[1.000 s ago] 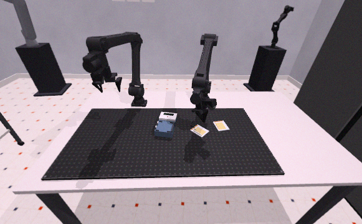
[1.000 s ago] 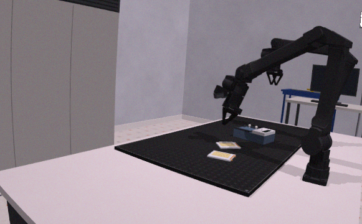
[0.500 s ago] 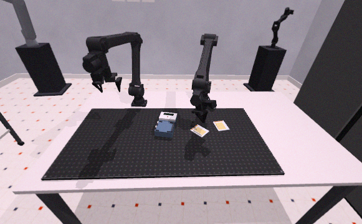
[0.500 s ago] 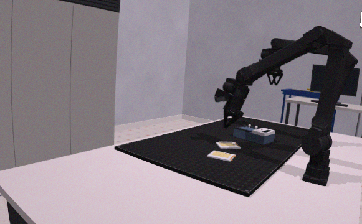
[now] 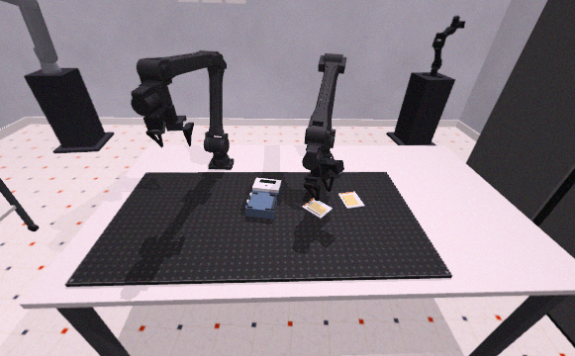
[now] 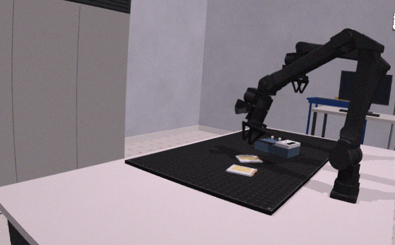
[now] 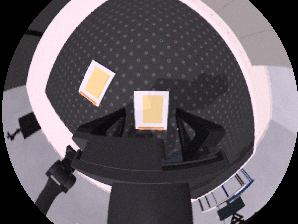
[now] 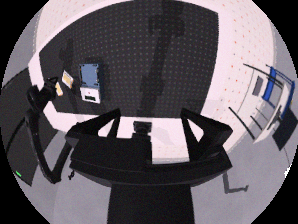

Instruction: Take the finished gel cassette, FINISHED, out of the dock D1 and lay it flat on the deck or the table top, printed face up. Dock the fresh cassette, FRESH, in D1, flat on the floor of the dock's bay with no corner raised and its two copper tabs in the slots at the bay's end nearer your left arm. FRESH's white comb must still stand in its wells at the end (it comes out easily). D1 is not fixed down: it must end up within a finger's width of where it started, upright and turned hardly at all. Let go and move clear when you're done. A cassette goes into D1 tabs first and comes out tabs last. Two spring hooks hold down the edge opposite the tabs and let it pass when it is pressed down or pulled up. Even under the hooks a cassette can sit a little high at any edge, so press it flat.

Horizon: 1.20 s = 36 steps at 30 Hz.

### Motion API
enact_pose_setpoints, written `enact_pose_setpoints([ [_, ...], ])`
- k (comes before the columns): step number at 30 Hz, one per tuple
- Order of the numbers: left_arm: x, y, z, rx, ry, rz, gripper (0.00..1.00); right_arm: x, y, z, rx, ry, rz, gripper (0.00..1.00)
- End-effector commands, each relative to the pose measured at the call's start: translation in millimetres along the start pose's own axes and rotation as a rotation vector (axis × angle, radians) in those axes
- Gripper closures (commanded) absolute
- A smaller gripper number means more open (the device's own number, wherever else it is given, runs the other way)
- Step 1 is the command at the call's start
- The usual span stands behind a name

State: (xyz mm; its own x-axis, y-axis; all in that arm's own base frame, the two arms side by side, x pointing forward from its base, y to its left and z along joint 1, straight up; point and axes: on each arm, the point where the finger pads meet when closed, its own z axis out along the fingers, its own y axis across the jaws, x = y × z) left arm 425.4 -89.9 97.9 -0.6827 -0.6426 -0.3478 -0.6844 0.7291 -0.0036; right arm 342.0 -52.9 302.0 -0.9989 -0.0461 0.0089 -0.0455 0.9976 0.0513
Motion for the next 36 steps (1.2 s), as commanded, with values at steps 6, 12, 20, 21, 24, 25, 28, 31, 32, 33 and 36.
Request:
enact_pose_setpoints([
  [6,-2.5,-2.2,-3.3,0.008,-0.005,-0.003,0.02,-13.6,-1.2,-23.5,0.007,-0.041,-0.015,0.00],
  [12,-2.5,-2.2,-3.3,0.008,-0.005,-0.003,0.02,-13.6,-1.2,-23.5,0.007,-0.041,-0.015,0.00],
  [20,-2.5,-2.2,-3.3,0.008,-0.005,-0.003,0.02,-13.6,-1.2,-23.5,0.007,-0.041,-0.015,0.00],
  [21,-2.5,-2.2,-3.3,0.008,-0.005,-0.003,0.02,-13.6,-1.2,-23.5,0.007,-0.041,-0.015,0.00],
  [24,-1.9,-2.2,-2.1,0.009,0.001,0.009,0.02,-13.6,-1.2,-23.5,0.007,-0.041,-0.015,0.00],
  [25,-1.4,-2.2,-0.9,0.009,0.001,0.009,0.02,-13.6,-1.2,-23.5,0.007,-0.041,-0.015,0.00],
  [28,0.3,-2.3,2.8,0.009,0.001,0.009,0.02,-13.6,-1.2,-23.5,0.007,-0.041,-0.015,0.00],
  [31,0.9,-2.4,4.0,0.009,0.001,0.009,0.02,-13.6,-1.2,-23.5,0.007,-0.041,-0.015,0.00],
  [32,0.9,-2.4,4.0,0.009,0.001,0.009,0.02,-13.6,-1.2,-23.5,0.007,-0.041,-0.015,0.00],
  [33,0.9,-2.4,4.0,0.009,0.001,0.009,0.02,-13.6,-1.2,-23.5,0.007,-0.041,-0.015,0.00],
  [36,0.9,-2.4,4.0,0.009,0.001,0.009,0.02,-13.6,-1.2,-23.5,0.007,-0.041,-0.015,0.00],
])
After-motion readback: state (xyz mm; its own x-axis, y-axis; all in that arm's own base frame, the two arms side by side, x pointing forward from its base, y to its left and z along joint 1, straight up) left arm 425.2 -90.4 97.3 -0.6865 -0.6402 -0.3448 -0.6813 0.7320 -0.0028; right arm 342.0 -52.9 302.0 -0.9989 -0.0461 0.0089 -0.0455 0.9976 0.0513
